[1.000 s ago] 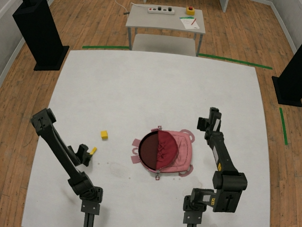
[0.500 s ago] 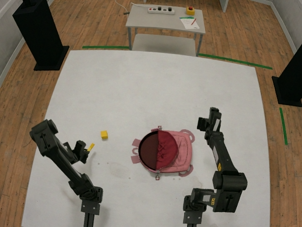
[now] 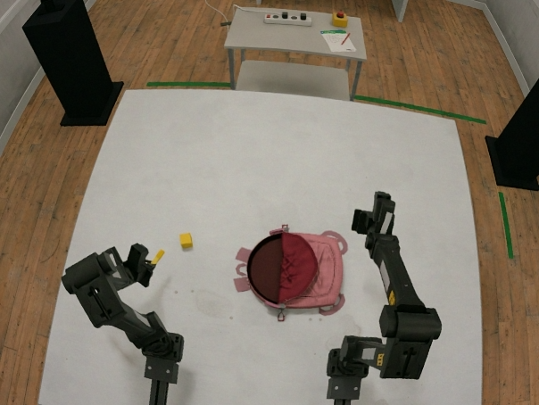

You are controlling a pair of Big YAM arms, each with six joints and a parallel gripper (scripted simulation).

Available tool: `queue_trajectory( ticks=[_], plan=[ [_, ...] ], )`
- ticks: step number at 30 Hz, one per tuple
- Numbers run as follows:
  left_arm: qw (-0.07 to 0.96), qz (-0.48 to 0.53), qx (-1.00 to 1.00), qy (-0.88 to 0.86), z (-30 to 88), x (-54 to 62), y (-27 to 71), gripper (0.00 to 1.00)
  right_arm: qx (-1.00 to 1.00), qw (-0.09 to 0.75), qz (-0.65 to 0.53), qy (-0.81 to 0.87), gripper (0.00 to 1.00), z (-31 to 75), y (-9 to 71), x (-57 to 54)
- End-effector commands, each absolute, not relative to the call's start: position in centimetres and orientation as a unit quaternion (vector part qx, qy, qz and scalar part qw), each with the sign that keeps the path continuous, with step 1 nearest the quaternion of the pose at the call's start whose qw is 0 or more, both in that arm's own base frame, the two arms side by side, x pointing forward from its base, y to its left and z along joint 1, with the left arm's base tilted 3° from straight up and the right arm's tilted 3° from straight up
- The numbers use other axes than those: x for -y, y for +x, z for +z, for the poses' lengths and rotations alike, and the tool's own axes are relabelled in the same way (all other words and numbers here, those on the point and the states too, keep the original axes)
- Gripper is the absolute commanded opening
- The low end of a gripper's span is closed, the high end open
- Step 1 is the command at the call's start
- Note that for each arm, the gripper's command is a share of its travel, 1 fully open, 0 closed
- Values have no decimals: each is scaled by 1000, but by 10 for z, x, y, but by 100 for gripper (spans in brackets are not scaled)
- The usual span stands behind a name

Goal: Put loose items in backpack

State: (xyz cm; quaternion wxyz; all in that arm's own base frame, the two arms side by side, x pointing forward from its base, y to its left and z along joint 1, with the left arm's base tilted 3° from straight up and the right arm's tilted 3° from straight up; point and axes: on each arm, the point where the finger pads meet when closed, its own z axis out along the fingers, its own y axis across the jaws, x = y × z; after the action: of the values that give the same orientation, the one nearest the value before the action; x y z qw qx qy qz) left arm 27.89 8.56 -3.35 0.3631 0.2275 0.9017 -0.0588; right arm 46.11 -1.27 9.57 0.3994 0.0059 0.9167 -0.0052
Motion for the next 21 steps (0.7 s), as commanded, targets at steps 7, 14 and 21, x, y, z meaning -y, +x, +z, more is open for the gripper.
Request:
queue_trajectory(
  ticks=[7, 14, 21],
  plan=[
    [368, -61, -903, 214, -29, -12, 291, 12, -906, 422, -5, 4, 90, 117, 477, 12],
    [359, -66, -909, 203, -36, 30, 294, 12, -906, 422, -5, 4, 90, 117, 477, 12],
    [375, -62, -905, 191, -27, 83, 318, 12, -906, 422, -5, 4, 90, 117, 477, 12]
  ],
)
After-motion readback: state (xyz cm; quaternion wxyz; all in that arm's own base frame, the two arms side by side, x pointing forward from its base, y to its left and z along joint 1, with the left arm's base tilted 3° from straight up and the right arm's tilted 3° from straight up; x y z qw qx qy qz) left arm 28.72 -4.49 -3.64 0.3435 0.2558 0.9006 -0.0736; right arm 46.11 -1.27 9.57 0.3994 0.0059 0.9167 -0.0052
